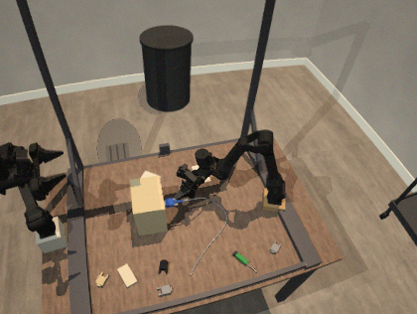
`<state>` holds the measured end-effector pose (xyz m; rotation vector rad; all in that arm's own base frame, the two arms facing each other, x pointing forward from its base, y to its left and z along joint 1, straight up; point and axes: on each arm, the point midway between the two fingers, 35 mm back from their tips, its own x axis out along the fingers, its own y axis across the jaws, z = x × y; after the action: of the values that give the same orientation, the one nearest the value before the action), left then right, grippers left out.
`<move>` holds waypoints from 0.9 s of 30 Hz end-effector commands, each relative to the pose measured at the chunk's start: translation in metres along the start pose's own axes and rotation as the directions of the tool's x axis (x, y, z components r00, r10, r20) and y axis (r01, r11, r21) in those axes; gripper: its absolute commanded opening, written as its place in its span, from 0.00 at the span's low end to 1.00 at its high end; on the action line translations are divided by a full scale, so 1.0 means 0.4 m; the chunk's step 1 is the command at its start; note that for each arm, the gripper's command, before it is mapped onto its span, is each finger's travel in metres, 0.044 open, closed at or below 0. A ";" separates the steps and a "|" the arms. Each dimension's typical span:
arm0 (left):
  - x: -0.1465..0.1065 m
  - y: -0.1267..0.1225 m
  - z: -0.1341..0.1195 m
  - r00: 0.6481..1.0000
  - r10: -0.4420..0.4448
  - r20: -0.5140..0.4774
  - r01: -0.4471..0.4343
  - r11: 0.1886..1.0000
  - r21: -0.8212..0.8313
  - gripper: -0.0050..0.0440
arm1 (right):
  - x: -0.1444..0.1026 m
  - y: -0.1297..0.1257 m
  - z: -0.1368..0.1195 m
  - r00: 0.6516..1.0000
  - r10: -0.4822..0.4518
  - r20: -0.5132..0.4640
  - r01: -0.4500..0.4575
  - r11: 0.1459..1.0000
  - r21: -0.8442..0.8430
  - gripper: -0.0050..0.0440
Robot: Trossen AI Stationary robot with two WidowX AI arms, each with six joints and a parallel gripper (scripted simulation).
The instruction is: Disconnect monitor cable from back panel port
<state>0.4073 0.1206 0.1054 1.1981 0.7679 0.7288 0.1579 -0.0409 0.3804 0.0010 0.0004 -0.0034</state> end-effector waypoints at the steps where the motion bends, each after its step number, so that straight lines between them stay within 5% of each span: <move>1: -0.001 0.023 0.005 1.000 -0.016 0.003 0.016 0.998 -0.058 0.10 | -0.001 0.004 0.008 1.000 0.003 0.002 -0.003 1.000 -0.007 1.00; 27: 0.001 0.035 0.005 0.991 -0.135 0.022 0.137 0.964 -0.229 0.10 | -0.001 0.004 0.008 1.000 0.003 0.002 -0.003 1.000 -0.007 1.00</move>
<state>0.4066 0.1221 0.1103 0.9668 0.7530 0.6761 0.1579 -0.0409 0.3804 0.0010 0.0004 -0.0034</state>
